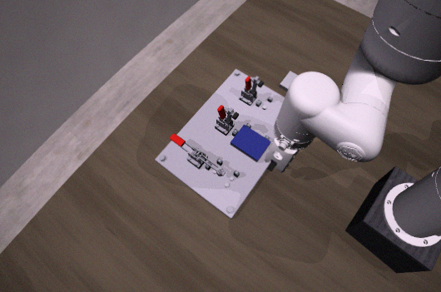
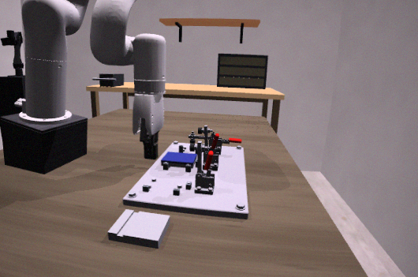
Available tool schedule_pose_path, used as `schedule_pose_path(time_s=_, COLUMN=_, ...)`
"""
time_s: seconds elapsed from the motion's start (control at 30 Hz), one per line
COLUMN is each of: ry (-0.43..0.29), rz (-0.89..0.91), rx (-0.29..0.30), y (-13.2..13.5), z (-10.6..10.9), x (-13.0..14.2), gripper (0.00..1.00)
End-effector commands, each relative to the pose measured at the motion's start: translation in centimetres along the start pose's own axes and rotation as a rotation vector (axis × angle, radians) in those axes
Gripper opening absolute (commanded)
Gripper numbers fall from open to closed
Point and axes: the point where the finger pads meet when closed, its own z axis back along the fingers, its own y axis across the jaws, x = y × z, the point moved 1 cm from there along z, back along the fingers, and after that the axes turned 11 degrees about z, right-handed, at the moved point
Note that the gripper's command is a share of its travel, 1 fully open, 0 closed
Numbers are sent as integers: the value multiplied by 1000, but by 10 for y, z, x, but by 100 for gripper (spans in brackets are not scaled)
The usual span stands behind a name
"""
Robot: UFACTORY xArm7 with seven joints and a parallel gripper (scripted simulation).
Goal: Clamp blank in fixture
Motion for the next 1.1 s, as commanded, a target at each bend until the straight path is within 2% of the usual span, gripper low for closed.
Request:
schedule_pose_path(time_s=0.0, ry=4, rz=1, rx=-1, y=0, z=1, x=-2, gripper=0)
schedule_pose_path(time_s=1.07, ry=4, rz=1, rx=-1, y=0, z=-4, x=-2, gripper=0)
